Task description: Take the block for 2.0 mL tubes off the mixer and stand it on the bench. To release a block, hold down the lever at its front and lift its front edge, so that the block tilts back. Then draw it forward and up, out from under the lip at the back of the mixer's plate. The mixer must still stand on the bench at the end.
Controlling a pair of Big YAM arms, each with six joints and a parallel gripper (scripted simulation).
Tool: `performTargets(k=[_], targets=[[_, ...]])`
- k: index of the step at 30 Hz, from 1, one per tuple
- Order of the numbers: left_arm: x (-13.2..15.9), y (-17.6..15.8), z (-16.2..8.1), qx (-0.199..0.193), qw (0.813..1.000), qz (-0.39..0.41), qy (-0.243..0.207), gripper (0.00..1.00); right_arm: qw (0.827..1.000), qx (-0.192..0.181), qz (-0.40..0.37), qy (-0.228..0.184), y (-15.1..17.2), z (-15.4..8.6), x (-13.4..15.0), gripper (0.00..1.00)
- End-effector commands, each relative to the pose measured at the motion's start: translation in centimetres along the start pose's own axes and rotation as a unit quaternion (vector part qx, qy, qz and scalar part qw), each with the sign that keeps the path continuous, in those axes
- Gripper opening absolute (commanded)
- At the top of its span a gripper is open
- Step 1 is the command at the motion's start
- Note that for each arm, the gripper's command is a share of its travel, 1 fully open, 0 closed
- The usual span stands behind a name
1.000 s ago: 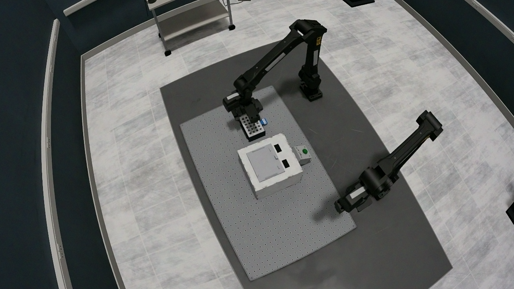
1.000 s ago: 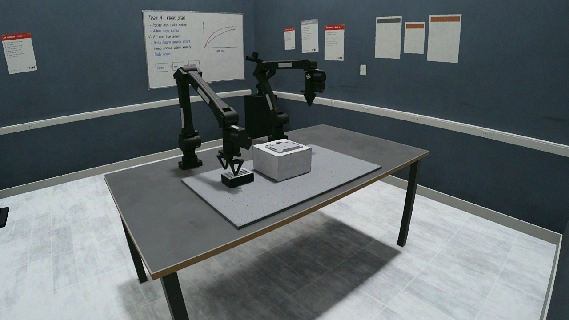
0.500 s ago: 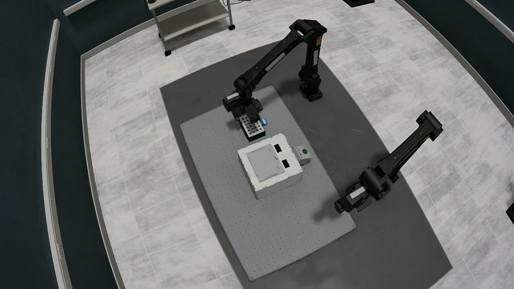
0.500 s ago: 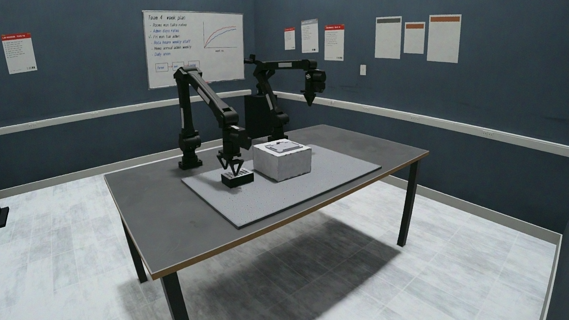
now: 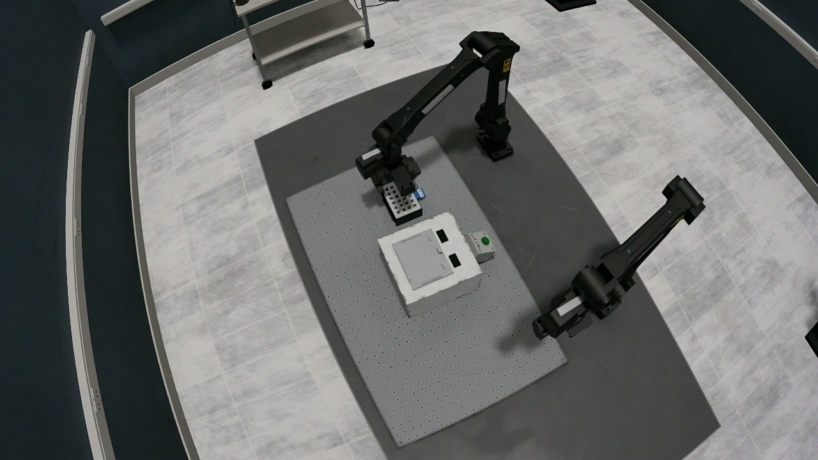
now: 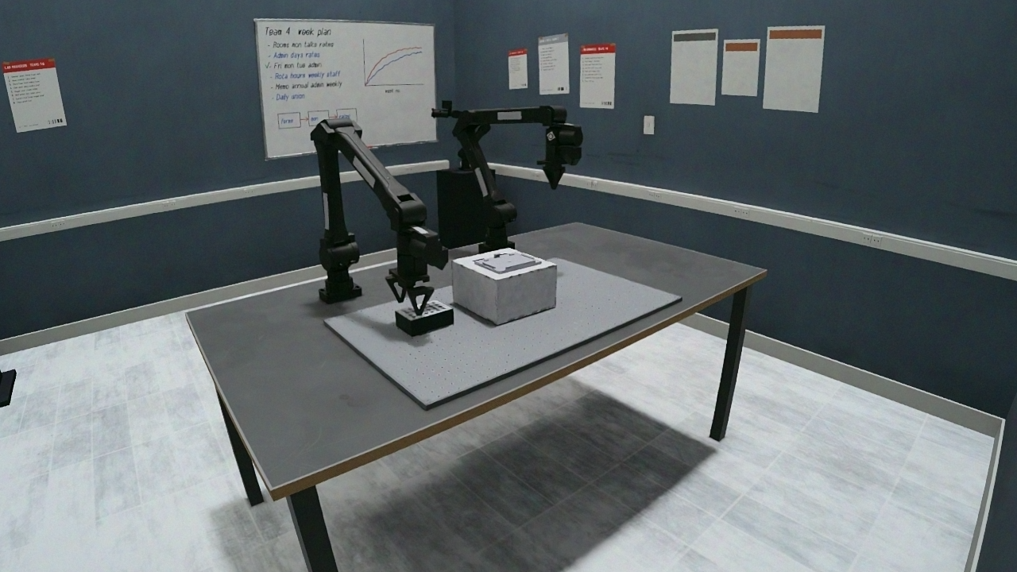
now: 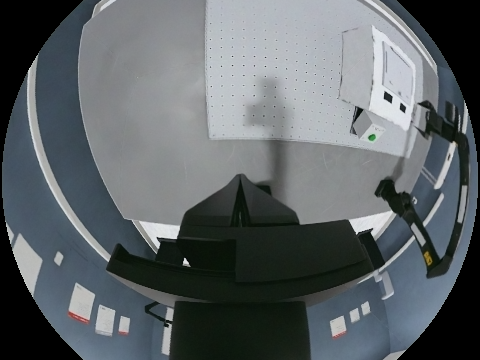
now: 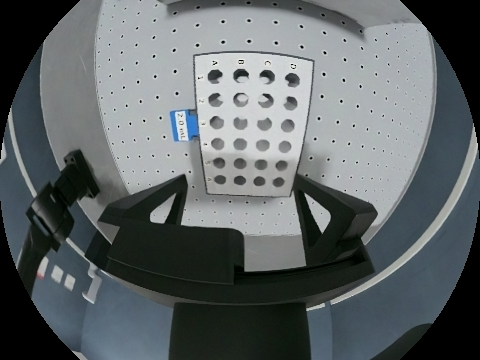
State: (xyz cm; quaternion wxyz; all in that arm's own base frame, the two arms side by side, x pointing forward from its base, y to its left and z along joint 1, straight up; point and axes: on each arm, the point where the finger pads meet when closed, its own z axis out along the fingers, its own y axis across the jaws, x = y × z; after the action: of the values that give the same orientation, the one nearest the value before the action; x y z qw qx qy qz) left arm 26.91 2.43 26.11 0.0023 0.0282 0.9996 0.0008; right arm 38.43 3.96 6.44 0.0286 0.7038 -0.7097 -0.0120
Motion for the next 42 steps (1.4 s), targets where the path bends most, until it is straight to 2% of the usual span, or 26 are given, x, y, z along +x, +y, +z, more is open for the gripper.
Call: performTargets(k=[1,6,10,24,33,38,42], targets=[[-1.5,0.1,-1.9,-0.002,1.000,-0.001,-0.026,0.00,0.999,0.033,-0.001,-0.003,-2.1,-3.4,0.3,1.00],[-1.1,0.0,-1.1,-0.001,1.000,0.000,-0.016,0.00,0.999,0.048,-0.001,-0.005,-2.5,-5.6,0.3,1.00],[-0.8,-0.1,-0.5,0.001,1.000,0.000,-0.008,0.00,0.999,0.045,-0.001,-0.005,-2.4,-6.1,0.3,1.00],[0.0,-0.2,0.8,0.003,1.000,0.000,0.009,0.00,1.000,0.015,-0.002,-0.002,-1.4,-2.4,0.3,1.00],[-0.6,-0.1,0.0,0.001,1.000,0.000,-0.002,0.00,1.000,0.007,-0.002,-0.001,-0.9,-1.9,0.3,1.00],[-1.0,0.0,-0.8,0.000,1.000,0.000,-0.011,0.00,1.000,0.019,-0.002,-0.003,-1.0,-2.7,0.3,1.00],[-1.3,0.0,-1.3,-0.001,1.000,0.000,-0.018,0.00,1.000,0.027,-0.002,-0.004,-1.0,-4.7,0.7,1.00]])
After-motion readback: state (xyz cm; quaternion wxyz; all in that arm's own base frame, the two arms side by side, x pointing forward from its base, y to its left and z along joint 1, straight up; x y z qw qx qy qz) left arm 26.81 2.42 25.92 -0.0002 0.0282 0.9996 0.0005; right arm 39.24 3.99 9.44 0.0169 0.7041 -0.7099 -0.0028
